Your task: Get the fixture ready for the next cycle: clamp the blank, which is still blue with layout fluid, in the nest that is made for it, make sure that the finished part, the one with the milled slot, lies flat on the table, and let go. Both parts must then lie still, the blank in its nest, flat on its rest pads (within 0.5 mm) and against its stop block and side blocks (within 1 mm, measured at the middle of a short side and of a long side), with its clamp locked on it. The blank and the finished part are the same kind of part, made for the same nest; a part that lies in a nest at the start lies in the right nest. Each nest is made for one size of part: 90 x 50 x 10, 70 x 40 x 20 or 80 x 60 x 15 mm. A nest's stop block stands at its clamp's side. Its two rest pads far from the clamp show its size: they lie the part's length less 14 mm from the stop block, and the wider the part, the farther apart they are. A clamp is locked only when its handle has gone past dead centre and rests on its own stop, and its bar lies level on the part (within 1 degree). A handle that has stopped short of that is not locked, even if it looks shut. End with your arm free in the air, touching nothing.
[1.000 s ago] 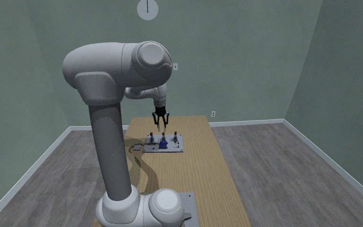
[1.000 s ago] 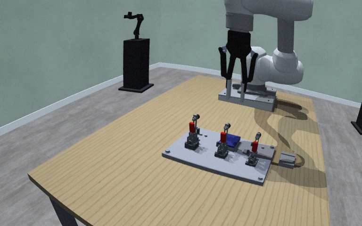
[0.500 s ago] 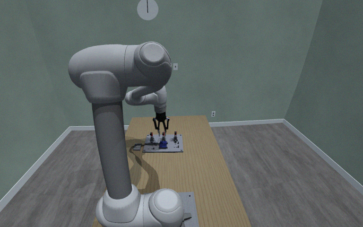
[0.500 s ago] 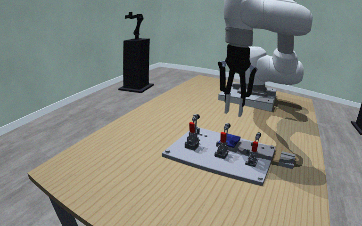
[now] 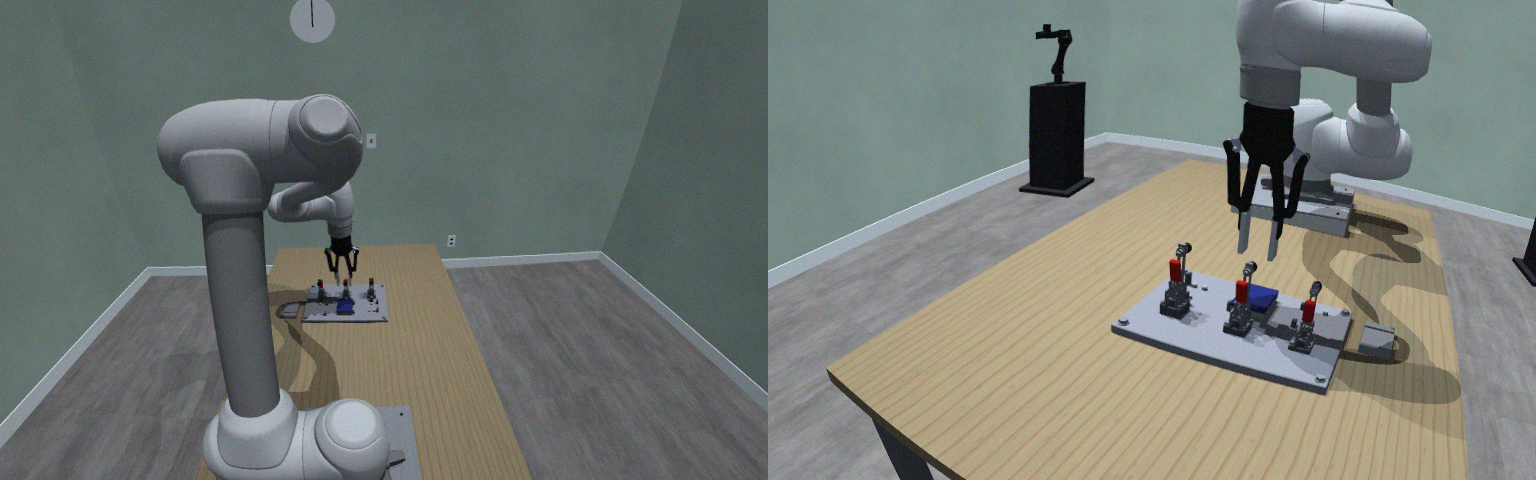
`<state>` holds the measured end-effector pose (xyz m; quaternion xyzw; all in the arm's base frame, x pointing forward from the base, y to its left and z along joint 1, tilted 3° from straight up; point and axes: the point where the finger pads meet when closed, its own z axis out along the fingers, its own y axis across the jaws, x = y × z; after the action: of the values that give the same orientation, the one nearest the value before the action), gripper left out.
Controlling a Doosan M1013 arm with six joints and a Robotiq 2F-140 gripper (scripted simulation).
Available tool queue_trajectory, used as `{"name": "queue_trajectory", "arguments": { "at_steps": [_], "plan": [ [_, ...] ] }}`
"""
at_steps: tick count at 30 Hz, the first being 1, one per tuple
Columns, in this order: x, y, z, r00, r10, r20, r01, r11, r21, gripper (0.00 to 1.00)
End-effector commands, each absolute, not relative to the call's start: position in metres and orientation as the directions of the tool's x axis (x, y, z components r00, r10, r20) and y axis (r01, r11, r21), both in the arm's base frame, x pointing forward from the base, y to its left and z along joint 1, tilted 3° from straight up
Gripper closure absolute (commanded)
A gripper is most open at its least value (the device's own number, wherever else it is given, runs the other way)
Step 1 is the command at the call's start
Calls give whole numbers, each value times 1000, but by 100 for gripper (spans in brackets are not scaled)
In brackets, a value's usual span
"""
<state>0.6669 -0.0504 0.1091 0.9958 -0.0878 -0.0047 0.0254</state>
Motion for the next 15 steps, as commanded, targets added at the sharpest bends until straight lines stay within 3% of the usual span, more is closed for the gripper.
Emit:
{"name": "queue_trajectory", "arguments": {
  "at_steps": [1, 15],
  "plan": [
    [689, -54, 109, 985, -175, -5, -175, -983, 51, 72],
    [724, -61, 109, 985, -175, -5, -175, -983, 51, 72]
  ]
}}
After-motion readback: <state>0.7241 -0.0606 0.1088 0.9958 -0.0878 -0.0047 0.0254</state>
